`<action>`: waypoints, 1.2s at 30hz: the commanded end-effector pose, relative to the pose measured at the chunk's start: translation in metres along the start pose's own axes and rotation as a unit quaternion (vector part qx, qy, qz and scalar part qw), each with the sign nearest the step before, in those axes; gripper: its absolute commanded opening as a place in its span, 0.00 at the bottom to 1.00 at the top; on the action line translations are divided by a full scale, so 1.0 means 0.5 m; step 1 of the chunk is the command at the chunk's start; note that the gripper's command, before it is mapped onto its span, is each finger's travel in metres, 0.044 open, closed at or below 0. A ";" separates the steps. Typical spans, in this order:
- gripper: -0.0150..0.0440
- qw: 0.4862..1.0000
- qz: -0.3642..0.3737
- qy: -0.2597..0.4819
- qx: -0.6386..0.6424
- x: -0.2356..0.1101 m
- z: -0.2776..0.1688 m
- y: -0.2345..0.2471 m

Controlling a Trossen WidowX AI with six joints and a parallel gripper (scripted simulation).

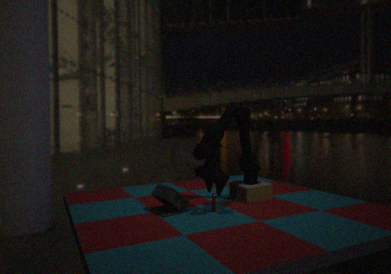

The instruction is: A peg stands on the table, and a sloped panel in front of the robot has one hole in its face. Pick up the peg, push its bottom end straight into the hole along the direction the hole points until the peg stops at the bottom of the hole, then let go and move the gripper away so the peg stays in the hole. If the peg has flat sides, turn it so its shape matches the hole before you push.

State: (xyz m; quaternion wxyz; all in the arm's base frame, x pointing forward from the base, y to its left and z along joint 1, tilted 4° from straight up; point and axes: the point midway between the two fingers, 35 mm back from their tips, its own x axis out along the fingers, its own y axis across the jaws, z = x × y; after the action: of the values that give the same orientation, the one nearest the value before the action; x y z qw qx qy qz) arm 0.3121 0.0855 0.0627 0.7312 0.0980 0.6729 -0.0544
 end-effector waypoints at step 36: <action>0.51 1.000 -0.001 0.001 0.000 0.076 -0.004 -0.003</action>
State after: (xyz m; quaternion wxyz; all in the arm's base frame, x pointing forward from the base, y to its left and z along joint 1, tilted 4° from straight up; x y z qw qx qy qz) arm 0.3128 0.0861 0.0243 0.7300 0.0974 0.6742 -0.0553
